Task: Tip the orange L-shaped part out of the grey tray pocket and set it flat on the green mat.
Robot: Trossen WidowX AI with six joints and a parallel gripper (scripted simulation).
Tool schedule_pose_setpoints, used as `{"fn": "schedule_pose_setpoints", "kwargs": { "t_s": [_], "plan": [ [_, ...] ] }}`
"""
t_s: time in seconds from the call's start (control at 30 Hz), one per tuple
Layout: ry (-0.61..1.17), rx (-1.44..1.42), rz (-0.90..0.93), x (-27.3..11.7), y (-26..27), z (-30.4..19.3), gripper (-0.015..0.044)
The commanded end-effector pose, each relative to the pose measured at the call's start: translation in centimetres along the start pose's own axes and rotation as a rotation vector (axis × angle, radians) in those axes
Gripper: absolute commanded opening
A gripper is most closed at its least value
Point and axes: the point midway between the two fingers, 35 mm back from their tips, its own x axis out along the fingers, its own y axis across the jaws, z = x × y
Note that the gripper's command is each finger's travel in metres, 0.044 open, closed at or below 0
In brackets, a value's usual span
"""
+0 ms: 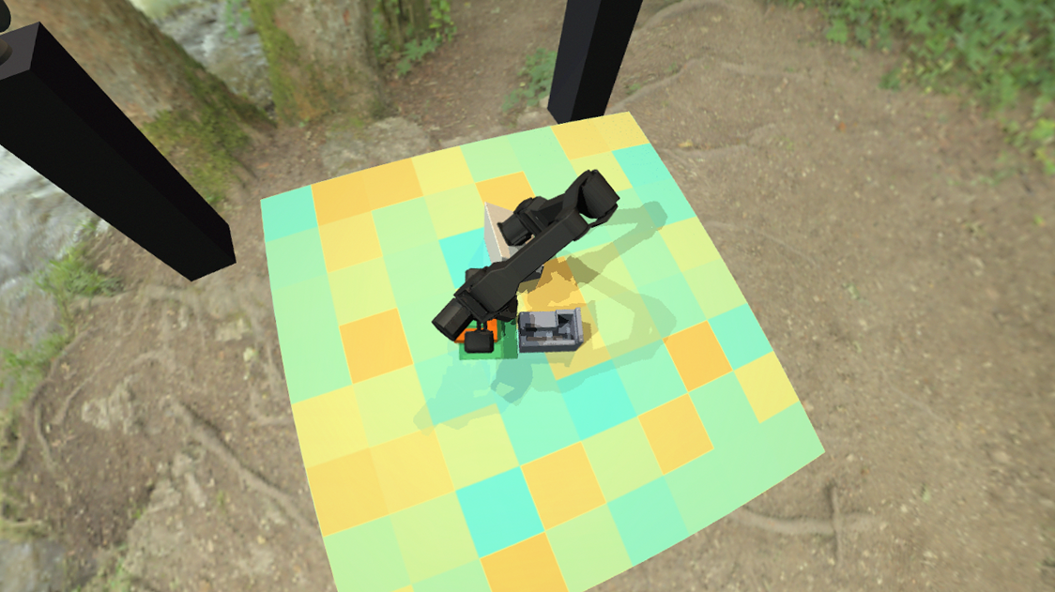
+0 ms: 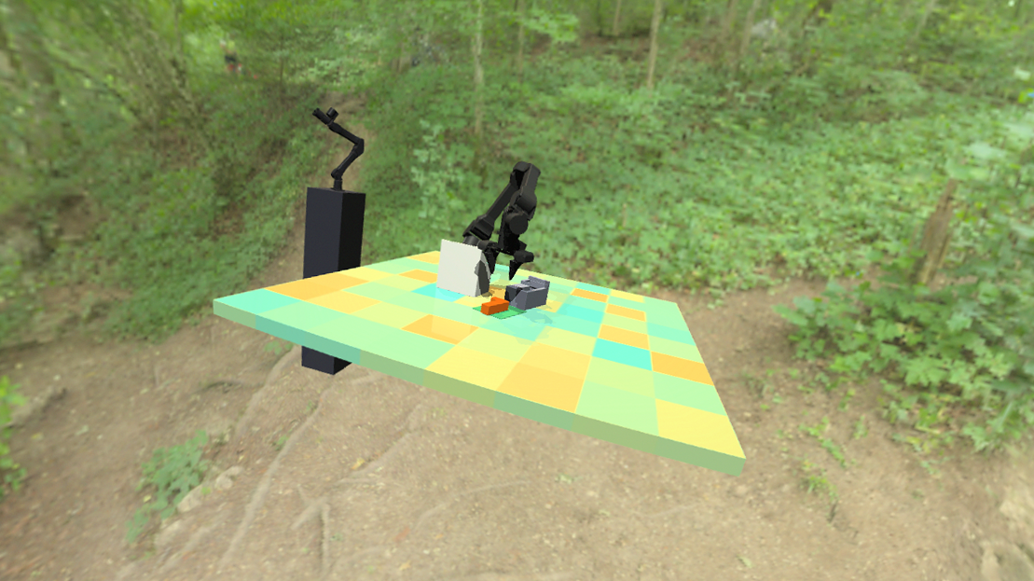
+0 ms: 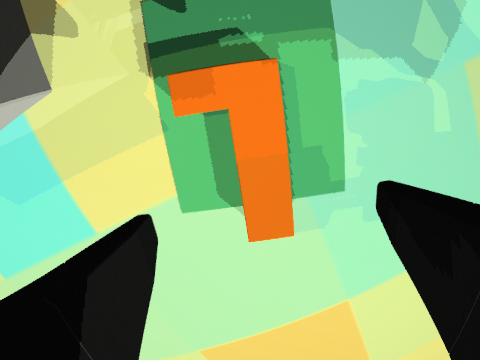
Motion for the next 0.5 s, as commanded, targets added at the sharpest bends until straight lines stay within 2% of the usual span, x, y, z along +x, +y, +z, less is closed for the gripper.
{"fn": "schedule_pose_setpoints", "kwargs": {
  "t_s": [0.0, 0.47],
  "plan": [
    [0.015, -0.008, -0.021, -4.38, -0.02, -0.01, 0.04],
    [0.02, -0.006, -0.04, -3.91, -0.38, -0.23, 0.04]
  ]
}}
